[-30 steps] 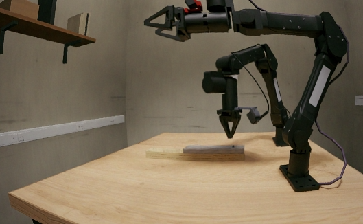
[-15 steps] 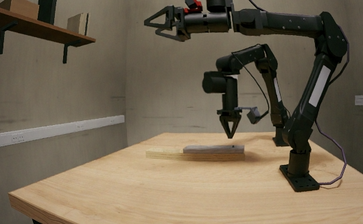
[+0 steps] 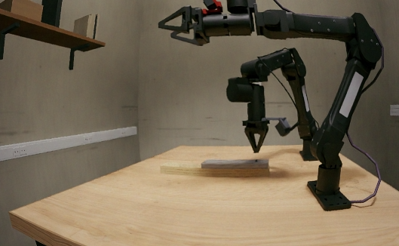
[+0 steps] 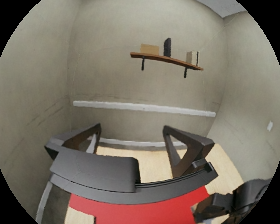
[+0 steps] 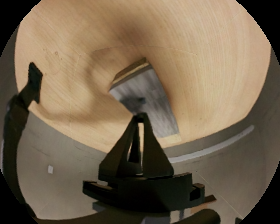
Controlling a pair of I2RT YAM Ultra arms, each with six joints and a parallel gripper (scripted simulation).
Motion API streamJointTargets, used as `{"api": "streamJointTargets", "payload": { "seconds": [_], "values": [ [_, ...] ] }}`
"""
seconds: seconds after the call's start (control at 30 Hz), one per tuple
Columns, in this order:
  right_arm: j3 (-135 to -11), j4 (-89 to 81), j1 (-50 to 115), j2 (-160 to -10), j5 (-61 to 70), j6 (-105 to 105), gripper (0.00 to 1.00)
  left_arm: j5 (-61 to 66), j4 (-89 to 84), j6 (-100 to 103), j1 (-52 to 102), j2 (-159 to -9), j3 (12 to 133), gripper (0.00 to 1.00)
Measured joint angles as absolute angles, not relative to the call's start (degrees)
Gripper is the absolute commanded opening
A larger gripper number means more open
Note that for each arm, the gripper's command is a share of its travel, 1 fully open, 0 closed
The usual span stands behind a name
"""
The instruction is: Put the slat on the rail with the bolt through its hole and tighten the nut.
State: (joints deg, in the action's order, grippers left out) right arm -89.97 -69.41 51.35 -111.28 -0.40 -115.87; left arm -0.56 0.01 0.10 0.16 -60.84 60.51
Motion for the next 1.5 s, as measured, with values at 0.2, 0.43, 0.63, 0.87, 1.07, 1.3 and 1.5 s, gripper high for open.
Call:
{"api": "streamJointTargets", "payload": {
  "seconds": [0.2,0.43,0.63,0.87,1.07,1.3,1.5],
  "values": [
    [-89.97,-69.43,51.46,-111.28,-0.40,-115.72,0.12,-0.56,0.01,0.10,0.16,-60.84,60.51,1.00],
    [-89.97,-69.43,51.46,-111.28,-0.40,-115.72,0.12,-0.56,0.01,0.10,0.16,-60.84,60.51,1.00],
    [-89.97,-69.43,51.46,-111.28,-0.40,-115.72,0.12,-0.56,0.01,0.10,0.16,-60.84,60.51,1.00],
    [-89.97,-69.01,51.46,-111.28,-0.40,-115.72,0.12,-0.56,0.01,0.10,0.16,-60.84,60.51,1.00],
    [-89.97,-68.45,51.46,-111.28,-0.40,-115.72,0.12,-0.56,0.01,0.10,0.16,-60.84,60.51,1.00],
    [-89.06,-67.46,51.46,-111.28,-0.40,-115.72,0.12,-0.56,0.01,0.10,0.16,-60.84,60.51,1.00],
    [-88.47,-66.85,51.46,-111.28,-0.40,-115.72,0.12,-0.56,0.01,0.10,0.16,-60.84,60.51,1.00]
  ]
}}
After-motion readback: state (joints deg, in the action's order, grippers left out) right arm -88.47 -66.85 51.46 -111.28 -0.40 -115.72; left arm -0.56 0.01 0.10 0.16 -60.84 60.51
